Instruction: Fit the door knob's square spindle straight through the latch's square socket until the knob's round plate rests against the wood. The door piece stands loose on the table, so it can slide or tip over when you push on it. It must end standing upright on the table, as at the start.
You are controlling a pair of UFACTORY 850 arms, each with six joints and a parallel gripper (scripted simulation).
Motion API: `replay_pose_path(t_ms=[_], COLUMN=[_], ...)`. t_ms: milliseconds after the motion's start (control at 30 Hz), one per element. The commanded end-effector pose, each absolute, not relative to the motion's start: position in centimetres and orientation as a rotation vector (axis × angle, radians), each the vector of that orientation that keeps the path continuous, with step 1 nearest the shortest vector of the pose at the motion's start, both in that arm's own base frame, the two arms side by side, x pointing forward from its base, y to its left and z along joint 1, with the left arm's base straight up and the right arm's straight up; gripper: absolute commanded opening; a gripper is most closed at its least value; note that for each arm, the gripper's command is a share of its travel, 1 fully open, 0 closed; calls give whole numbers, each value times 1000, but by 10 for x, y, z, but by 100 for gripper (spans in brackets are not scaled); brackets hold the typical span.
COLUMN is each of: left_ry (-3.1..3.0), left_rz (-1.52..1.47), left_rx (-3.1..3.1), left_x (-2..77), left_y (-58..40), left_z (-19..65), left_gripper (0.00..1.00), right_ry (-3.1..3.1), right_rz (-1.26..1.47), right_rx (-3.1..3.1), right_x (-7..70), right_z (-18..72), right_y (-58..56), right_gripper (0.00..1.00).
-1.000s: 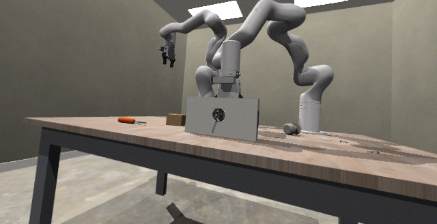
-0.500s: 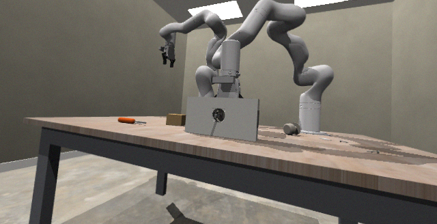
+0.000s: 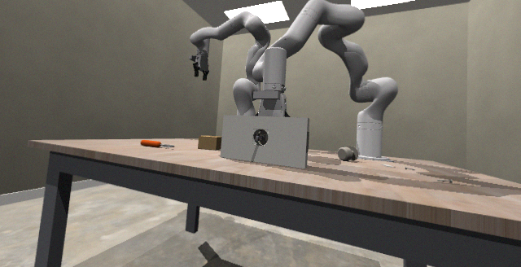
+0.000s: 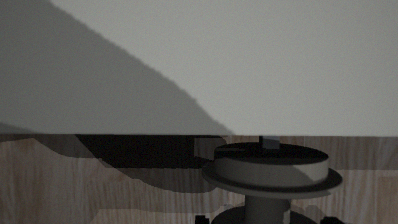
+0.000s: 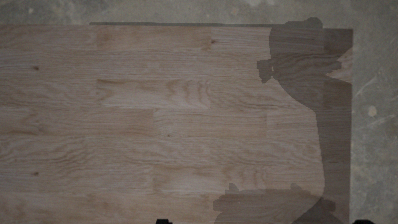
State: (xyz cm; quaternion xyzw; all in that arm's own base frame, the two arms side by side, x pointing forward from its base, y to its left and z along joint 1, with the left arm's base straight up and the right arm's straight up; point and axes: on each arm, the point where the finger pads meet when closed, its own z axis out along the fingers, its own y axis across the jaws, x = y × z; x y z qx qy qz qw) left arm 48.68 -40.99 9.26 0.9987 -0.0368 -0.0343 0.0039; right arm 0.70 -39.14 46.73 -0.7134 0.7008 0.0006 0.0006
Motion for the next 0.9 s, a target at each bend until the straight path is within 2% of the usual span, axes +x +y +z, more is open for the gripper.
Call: replay_pose_path(t_ms=[0,867], left_ry=[-115,-115], left_rz=[-104,-104], left_rx=[3128,3128], left_x=[489,495], left_y=[-411,-411], left_z=[94,94], left_gripper=[61,61], right_ry=[2202,2202], right_rz=[0,0], right_rx=[-2241,-2241], right_x=[7,7], right_z=[468,468], right_y=[-392,-392], right_gripper=[100,100])
